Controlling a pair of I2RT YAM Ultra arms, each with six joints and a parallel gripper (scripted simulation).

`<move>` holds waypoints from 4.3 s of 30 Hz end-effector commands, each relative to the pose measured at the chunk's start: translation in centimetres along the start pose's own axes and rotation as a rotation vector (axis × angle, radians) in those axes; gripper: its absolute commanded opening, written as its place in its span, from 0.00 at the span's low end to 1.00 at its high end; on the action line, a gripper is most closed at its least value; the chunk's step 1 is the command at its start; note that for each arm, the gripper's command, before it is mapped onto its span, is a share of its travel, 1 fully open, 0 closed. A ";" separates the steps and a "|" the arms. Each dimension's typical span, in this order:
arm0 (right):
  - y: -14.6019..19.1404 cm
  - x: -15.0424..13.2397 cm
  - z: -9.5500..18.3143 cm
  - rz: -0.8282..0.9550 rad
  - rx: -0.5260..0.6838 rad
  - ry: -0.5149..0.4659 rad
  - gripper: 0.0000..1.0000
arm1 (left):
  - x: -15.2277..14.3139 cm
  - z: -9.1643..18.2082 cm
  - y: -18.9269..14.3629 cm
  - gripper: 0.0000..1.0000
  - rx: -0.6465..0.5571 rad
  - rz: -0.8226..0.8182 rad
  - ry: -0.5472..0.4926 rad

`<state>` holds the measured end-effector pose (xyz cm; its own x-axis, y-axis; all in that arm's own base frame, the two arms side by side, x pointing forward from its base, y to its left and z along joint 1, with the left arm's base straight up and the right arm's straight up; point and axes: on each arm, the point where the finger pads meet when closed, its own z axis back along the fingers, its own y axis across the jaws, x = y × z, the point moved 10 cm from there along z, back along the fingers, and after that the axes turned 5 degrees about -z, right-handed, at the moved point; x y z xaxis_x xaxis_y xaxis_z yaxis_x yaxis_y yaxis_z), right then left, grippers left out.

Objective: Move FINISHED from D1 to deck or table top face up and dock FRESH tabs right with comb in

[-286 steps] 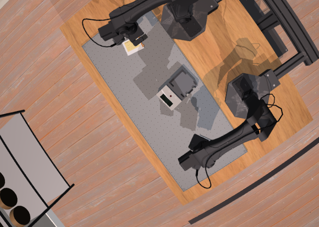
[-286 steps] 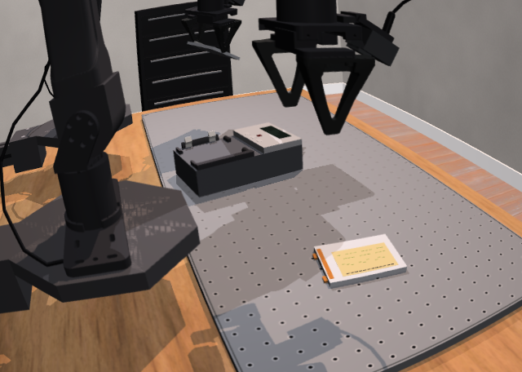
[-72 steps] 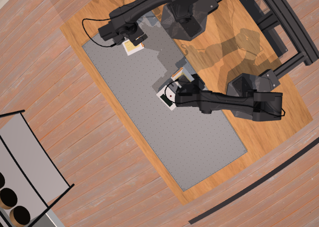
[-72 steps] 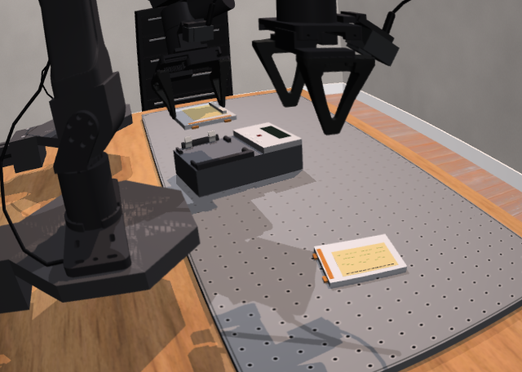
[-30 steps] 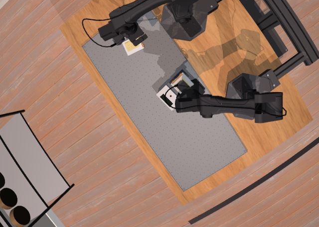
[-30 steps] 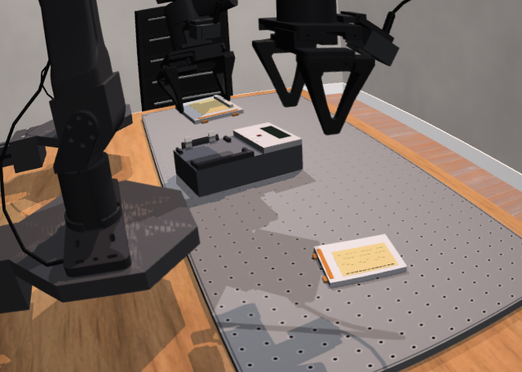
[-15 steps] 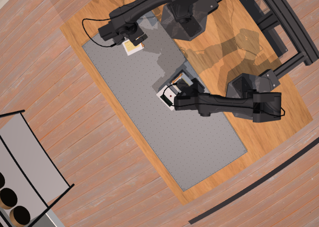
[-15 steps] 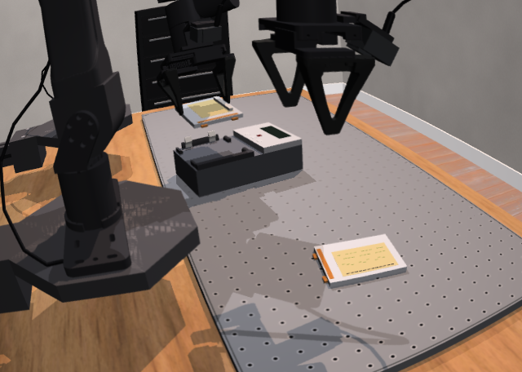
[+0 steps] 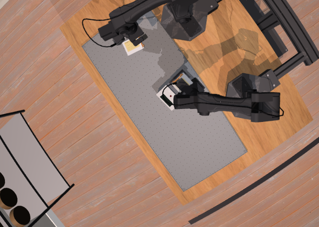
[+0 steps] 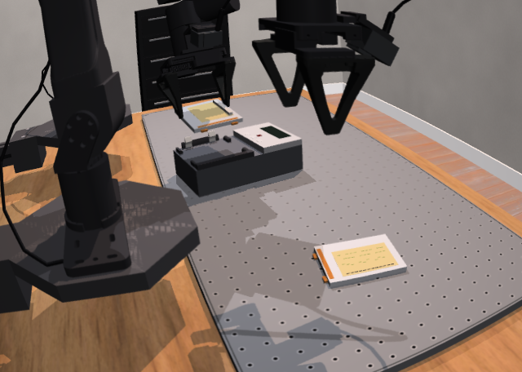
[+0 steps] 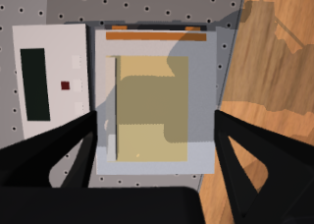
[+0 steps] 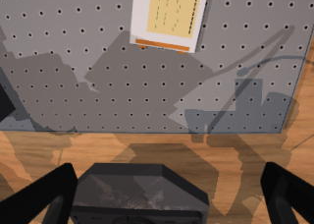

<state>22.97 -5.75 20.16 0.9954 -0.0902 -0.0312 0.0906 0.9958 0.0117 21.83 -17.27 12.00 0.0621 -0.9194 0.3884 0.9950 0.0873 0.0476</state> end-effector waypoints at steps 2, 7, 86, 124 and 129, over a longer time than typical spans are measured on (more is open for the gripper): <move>-0.4 0.3 1.1 -0.009 -0.012 -0.030 1.00 | 1.1 -0.2 0.2 0.00 -0.003 -0.005 0.046; -0.4 0.3 1.1 -0.009 -0.012 -0.030 1.00 | 0.9 -0.6 0.2 0.00 -0.003 -0.005 0.046; -0.4 0.3 1.1 -0.009 -0.012 -0.030 1.00 | -0.6 -3.2 0.2 0.00 -0.016 0.005 0.088; -0.4 0.3 1.1 -0.009 -0.012 -0.030 1.00 | -0.8 -3.2 0.2 0.00 -0.015 0.007 0.084; -0.4 0.3 1.1 -0.009 -0.012 -0.030 1.00 | -0.9 -3.2 0.0 0.00 -0.019 0.006 0.085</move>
<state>22.97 -5.75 20.16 0.9954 -0.0902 -0.0312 0.0906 0.9958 0.0117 22.03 -17.77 8.60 0.0766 -0.9527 0.2941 0.9958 0.0879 0.0253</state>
